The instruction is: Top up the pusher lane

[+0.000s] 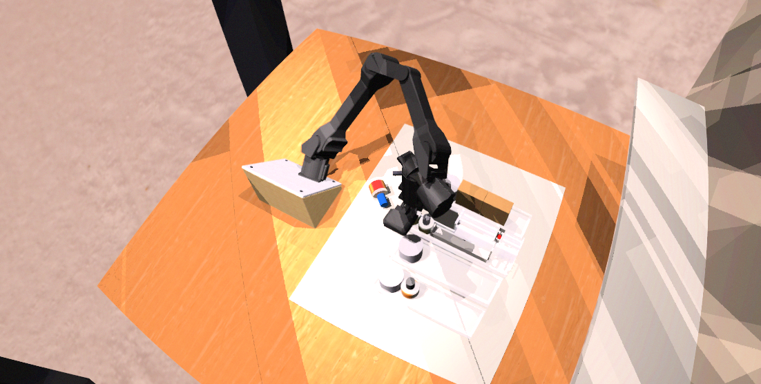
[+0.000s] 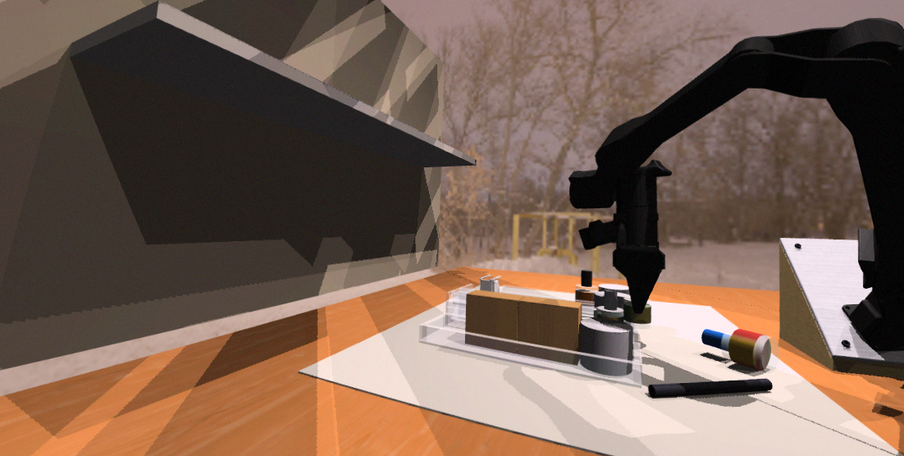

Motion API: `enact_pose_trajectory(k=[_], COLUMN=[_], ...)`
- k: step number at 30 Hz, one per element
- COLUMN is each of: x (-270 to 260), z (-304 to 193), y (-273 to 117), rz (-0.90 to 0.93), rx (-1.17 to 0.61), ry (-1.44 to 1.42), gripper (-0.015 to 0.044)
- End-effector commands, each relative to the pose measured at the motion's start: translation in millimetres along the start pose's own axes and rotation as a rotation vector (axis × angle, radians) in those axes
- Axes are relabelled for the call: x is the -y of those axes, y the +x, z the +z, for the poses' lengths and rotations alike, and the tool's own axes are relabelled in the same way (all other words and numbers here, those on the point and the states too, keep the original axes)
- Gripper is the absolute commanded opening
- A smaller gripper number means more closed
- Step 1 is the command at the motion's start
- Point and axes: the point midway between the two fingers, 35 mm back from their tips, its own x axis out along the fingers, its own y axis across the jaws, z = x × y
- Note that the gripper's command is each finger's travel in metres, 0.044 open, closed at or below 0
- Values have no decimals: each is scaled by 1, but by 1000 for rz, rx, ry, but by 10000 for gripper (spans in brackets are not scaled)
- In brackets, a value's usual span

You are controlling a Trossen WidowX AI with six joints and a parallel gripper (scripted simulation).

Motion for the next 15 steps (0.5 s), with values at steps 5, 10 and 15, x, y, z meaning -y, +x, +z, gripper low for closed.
enact_pose_trajectory(k=[5,10,15], x=[-1,-2,-2], z=[9,11,13], y=[-3,-3,-3], rz=[1,1,1], rx=[18,18,18], ry=[-7,-7,-7], gripper=[0,0,0])
